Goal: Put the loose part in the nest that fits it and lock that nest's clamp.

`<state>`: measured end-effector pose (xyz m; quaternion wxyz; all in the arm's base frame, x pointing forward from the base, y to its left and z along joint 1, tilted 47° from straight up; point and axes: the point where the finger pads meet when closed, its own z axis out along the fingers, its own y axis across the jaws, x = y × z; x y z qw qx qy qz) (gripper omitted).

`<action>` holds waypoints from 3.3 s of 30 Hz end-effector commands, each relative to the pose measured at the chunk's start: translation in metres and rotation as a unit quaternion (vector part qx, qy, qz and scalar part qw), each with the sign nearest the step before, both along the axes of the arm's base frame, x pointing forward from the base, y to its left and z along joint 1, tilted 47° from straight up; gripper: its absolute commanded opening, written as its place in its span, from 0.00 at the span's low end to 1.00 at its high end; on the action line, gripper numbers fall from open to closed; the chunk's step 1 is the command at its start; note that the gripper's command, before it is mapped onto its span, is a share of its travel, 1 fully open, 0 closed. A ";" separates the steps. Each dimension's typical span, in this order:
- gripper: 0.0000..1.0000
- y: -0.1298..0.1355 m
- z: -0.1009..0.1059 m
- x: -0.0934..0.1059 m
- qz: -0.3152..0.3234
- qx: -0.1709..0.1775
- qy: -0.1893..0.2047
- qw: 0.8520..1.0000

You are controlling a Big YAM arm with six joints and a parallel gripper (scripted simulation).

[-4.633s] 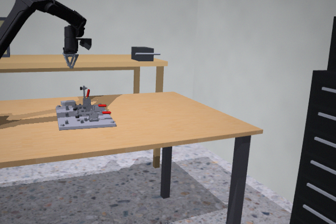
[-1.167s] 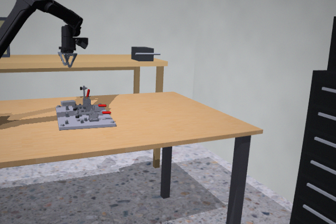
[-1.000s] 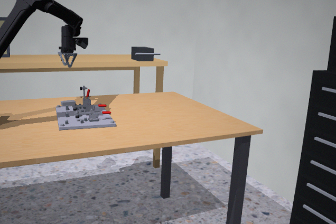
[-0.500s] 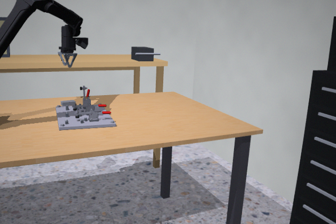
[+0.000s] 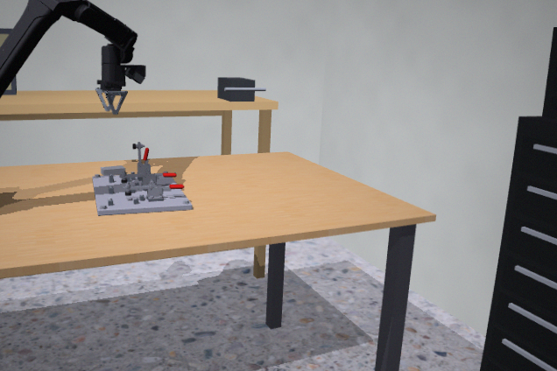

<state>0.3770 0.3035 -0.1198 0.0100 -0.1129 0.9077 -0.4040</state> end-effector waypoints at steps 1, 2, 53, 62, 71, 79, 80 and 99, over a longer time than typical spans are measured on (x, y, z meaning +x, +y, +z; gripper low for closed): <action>0.92 -0.005 -0.005 0.008 -0.002 0.008 -0.004 1.000; 0.92 -0.008 -0.010 0.007 -0.002 0.006 -0.002 1.000; 0.92 -0.107 -0.113 0.032 0.007 0.016 -0.014 1.000; 0.92 -0.102 -0.111 0.031 0.010 0.017 -0.017 1.000; 0.92 -0.102 -0.111 0.031 0.010 0.017 -0.017 1.000; 0.92 -0.102 -0.111 0.031 0.010 0.017 -0.017 1.000; 0.92 -0.102 -0.111 0.031 0.010 0.017 -0.017 1.000; 0.92 -0.126 -0.125 0.026 0.005 0.008 -0.006 1.000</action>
